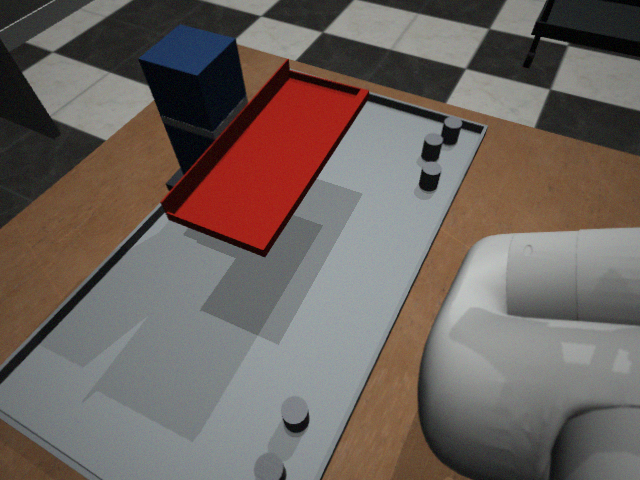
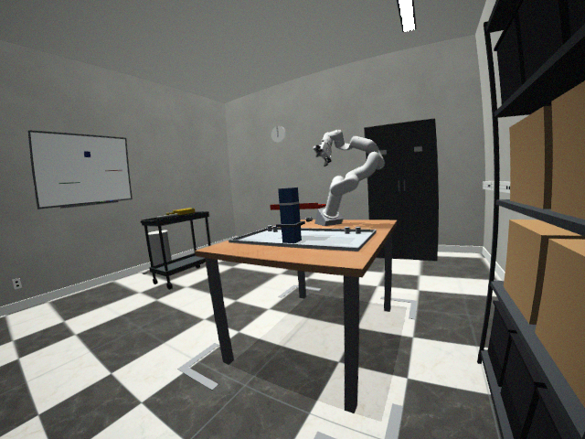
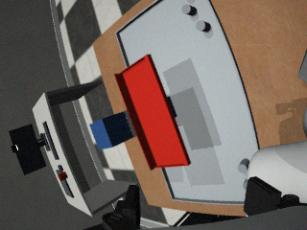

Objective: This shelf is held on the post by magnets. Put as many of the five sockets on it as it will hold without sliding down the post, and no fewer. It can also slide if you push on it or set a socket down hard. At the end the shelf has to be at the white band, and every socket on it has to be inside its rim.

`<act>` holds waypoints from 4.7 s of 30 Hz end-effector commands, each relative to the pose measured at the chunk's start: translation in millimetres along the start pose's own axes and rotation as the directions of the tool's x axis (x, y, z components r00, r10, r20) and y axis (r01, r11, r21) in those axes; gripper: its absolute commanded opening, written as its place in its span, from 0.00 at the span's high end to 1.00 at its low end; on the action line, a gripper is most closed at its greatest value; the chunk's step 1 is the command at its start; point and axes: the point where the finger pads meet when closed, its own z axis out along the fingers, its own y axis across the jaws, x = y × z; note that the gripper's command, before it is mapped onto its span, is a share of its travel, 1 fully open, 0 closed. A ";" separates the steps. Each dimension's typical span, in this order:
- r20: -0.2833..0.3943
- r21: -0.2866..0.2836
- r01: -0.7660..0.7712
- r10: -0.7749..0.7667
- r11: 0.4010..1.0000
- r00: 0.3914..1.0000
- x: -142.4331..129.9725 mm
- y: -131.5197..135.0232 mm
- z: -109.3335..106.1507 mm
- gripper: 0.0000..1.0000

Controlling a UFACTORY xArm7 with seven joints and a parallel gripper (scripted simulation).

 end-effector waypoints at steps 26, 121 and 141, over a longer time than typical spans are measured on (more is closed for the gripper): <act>-0.004 -0.703 0.241 -0.342 0.669 0.940 62.4 -6.4 205.3 0.00; -0.607 0.357 -0.933 0.750 -0.039 -0.264 277.3 10.4 188.2 0.39; -0.607 0.357 -0.933 0.750 -0.039 -0.264 292.6 50.1 308.5 0.39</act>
